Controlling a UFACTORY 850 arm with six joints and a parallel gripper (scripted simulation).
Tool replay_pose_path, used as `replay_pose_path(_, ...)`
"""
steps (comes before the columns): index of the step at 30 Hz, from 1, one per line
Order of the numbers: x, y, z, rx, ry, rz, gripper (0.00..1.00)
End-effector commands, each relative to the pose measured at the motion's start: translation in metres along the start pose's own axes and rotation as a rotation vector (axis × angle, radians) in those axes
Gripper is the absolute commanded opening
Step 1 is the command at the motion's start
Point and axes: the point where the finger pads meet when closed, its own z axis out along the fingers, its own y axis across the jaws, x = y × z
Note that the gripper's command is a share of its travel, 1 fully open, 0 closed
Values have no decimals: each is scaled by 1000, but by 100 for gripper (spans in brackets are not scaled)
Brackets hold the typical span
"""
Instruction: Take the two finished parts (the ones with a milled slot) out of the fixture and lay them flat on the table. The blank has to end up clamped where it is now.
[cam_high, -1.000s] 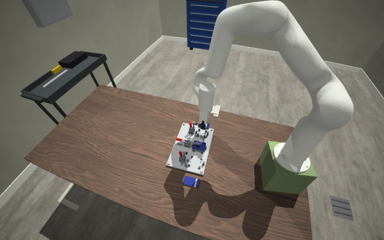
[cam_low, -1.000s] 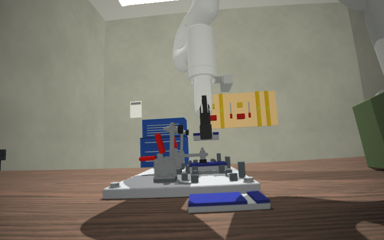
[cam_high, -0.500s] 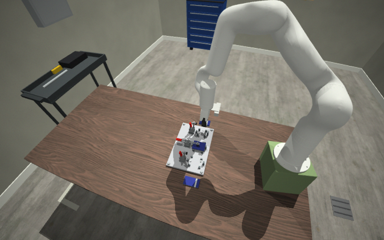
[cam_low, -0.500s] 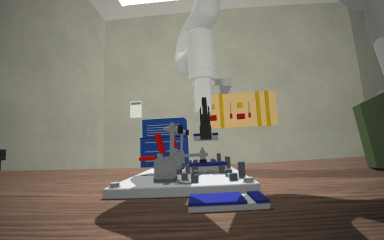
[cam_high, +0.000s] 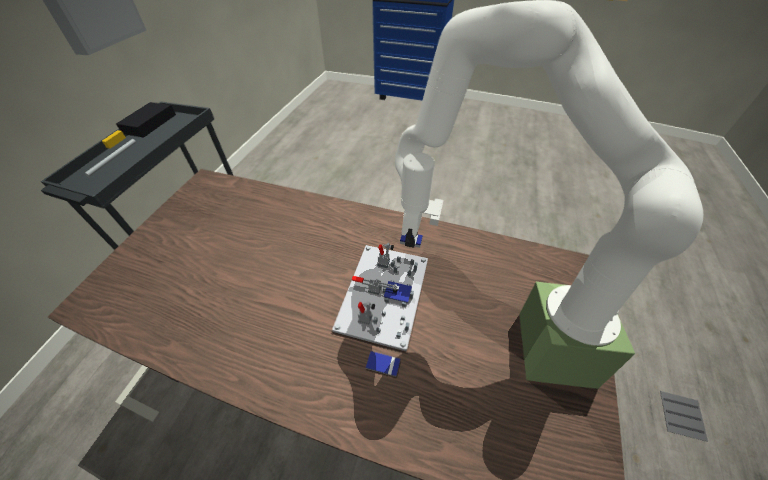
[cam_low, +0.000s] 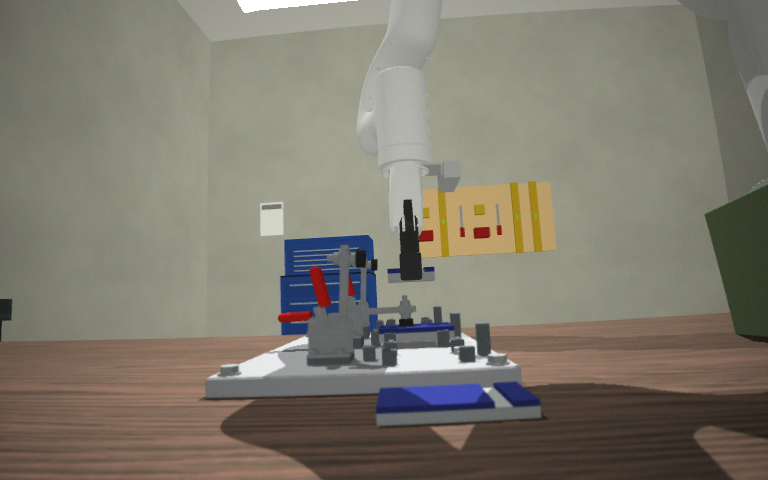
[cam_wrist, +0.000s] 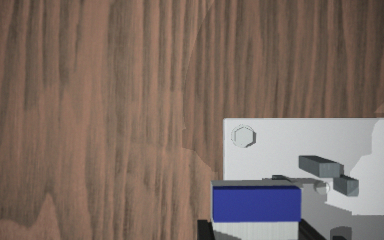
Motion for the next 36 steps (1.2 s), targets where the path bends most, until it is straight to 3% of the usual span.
replay_pose_path(1,-1,-8,-1,-3,1,0,0)
replay_pose_path(16,-1,-37,-1,-3,1,0,0)
replay_pose_path(36,-1,-52,-1,-3,1,0,0)
